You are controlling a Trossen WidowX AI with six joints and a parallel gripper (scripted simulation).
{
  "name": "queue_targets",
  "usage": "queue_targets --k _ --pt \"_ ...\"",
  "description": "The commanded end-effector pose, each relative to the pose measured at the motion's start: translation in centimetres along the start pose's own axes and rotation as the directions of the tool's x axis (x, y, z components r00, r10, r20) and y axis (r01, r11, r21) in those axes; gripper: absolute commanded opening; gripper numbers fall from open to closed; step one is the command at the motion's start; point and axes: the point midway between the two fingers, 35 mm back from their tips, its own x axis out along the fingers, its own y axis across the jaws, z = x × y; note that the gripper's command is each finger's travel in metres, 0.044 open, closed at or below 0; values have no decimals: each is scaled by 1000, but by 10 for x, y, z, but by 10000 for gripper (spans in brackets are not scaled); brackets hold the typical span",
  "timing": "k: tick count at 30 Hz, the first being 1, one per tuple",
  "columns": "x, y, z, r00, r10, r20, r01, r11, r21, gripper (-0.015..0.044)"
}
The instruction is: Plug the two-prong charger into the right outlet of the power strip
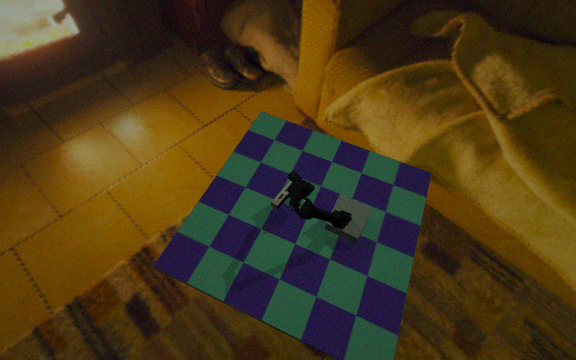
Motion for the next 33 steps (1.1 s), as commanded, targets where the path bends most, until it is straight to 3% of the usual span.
queue_targets --k 1,5,10,33 --pt "-5 -1 3 999 -2 44 2 1000 0 440" --pt "-36 -4 13 954 -9 300 8 1000 4 440" --pt "-76 -3 15 830 -3 558 4 1000 -1 440" --pt "-77 -3 15 824 -2 567 4 1000 -2 440"
